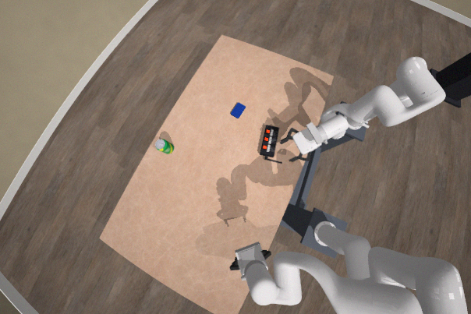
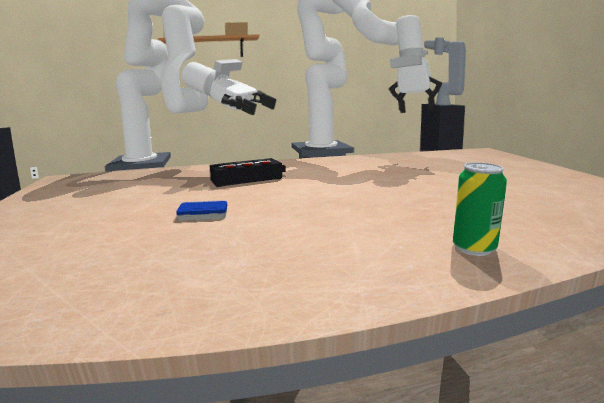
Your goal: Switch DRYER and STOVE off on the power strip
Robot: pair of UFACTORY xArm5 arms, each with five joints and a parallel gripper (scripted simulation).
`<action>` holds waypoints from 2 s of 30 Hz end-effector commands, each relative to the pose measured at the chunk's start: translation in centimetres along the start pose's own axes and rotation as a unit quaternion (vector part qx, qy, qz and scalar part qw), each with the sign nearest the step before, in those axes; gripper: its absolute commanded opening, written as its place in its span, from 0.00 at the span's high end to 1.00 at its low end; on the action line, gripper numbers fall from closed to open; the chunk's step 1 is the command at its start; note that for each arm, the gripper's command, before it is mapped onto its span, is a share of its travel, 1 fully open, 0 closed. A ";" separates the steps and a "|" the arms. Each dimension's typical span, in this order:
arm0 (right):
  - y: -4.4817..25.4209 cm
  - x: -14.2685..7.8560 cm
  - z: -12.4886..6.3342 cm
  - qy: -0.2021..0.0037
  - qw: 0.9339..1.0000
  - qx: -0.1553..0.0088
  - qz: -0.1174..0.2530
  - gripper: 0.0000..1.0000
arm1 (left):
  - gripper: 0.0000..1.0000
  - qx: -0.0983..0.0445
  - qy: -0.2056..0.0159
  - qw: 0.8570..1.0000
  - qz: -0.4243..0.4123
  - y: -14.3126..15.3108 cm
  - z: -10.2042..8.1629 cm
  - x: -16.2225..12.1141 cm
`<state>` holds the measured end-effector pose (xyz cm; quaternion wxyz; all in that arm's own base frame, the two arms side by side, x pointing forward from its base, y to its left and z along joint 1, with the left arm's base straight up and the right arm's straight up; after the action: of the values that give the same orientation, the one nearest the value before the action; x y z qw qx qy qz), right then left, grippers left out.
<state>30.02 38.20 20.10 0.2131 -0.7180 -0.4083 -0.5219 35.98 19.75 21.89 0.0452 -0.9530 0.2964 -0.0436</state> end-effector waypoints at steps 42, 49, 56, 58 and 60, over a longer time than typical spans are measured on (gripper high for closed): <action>27.2 -5.3 -5.0 -0.165 0.952 -0.224 0.126 0.00 | 0.00 0.002 0.001 1.000 0.000 -0.1 -0.1 0.1; 34.8 -8.1 -10.6 -0.214 0.916 -0.287 0.182 0.00 | 0.00 0.002 0.001 1.000 0.000 -0.1 -0.1 0.1; 39.7 -10.5 -15.9 -0.248 0.881 -0.330 0.229 0.00 | 0.00 0.002 0.001 1.000 0.000 -0.1 -0.1 0.1; 41.4 -11.4 -18.4 -0.261 0.866 -0.347 0.249 0.00 | 0.00 0.002 0.001 1.000 0.000 -0.1 -0.1 0.1; 42.7 -12.3 -20.8 -0.273 0.849 -0.363 0.270 0.00 | 0.00 0.002 0.001 1.000 0.000 -0.1 -0.1 0.1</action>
<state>51.14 -1.09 20.87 -0.0329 -0.9293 -0.0645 -0.3621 35.98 19.75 21.89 0.0452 -0.9530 0.2964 -0.0436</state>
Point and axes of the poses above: on each arm, the point where the finger pads meet when closed, its own z axis out along the fingers, its own y axis across the jaws, x = y × z, the point moved 6 cm from there along -z, back along the fingers, and after that the axes turned 13 degrees about -z, right-handed, at the moved point
